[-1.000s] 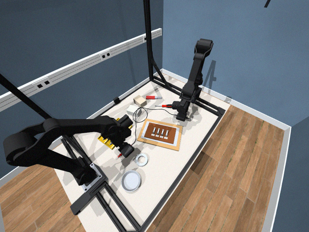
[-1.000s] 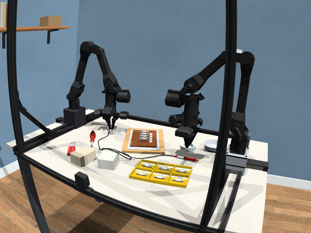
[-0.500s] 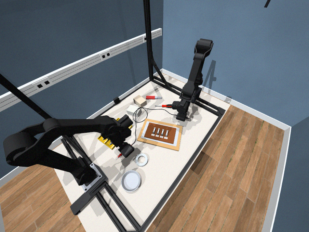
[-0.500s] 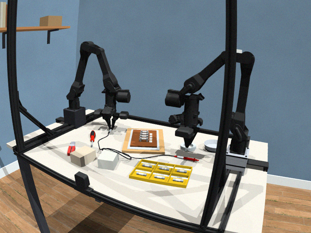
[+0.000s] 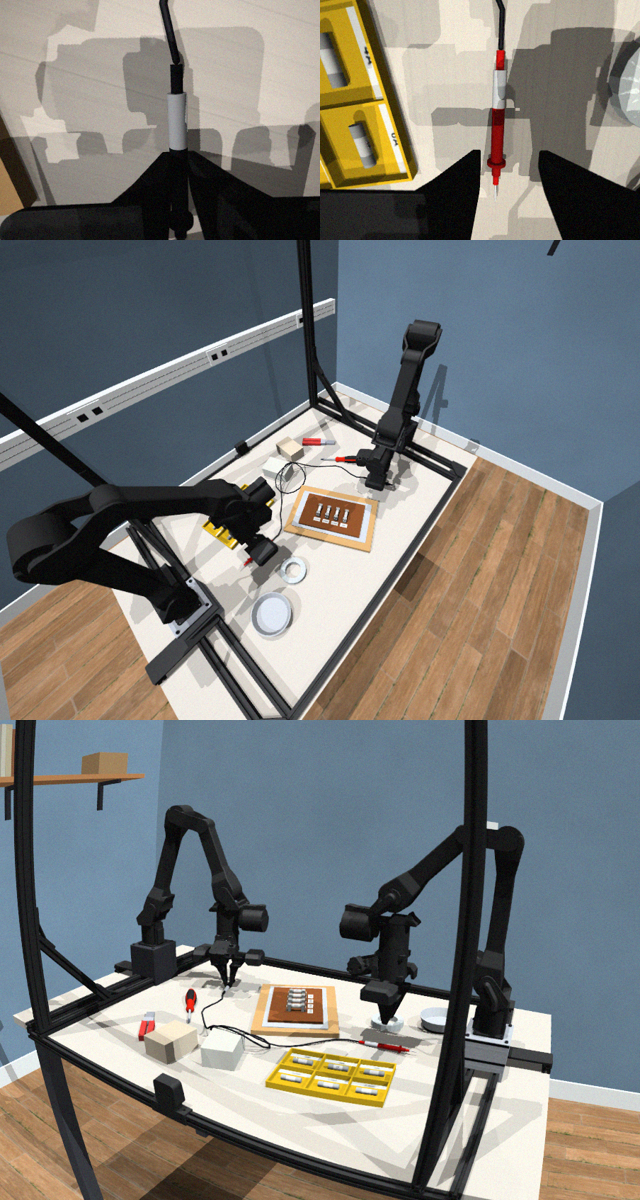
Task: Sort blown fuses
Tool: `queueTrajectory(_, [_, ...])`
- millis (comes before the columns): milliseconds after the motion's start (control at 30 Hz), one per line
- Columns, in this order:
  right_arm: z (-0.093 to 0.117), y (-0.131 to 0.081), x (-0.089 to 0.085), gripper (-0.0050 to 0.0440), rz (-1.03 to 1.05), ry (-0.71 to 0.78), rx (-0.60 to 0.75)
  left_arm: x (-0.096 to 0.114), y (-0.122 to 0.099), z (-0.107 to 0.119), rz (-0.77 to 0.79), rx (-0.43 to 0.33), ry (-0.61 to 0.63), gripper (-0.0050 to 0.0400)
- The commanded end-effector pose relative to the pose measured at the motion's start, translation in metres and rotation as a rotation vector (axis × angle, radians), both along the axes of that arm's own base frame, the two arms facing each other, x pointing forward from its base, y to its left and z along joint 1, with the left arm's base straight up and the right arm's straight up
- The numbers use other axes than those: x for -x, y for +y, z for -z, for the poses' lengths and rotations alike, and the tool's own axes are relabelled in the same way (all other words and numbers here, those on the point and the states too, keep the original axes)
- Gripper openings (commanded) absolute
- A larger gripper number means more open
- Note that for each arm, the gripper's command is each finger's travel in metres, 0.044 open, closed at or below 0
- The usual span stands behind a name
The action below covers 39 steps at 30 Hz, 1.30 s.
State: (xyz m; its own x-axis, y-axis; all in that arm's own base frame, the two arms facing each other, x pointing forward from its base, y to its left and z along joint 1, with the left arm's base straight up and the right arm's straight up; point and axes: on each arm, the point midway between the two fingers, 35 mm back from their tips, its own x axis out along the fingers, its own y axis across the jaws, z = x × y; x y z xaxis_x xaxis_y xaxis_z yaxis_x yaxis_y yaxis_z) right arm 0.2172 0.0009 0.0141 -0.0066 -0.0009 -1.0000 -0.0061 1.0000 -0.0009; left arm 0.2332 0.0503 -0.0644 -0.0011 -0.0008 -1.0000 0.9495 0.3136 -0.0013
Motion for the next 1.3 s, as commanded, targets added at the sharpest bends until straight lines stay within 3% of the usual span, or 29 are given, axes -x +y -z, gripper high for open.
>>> queueTrajectory(0, [-0.005,0.000,-0.005,0.0154,0.003,-0.023,-0.001,-0.009,0.001,-0.011,0.006,-0.009,-0.034,-0.0050])
queueTrajectory(1267, [-0.005,0.000,-0.005,0.0154,0.003,-0.023,-0.001,-0.008,0.001,-0.045,0.006,-0.009,-0.035,-0.0050])
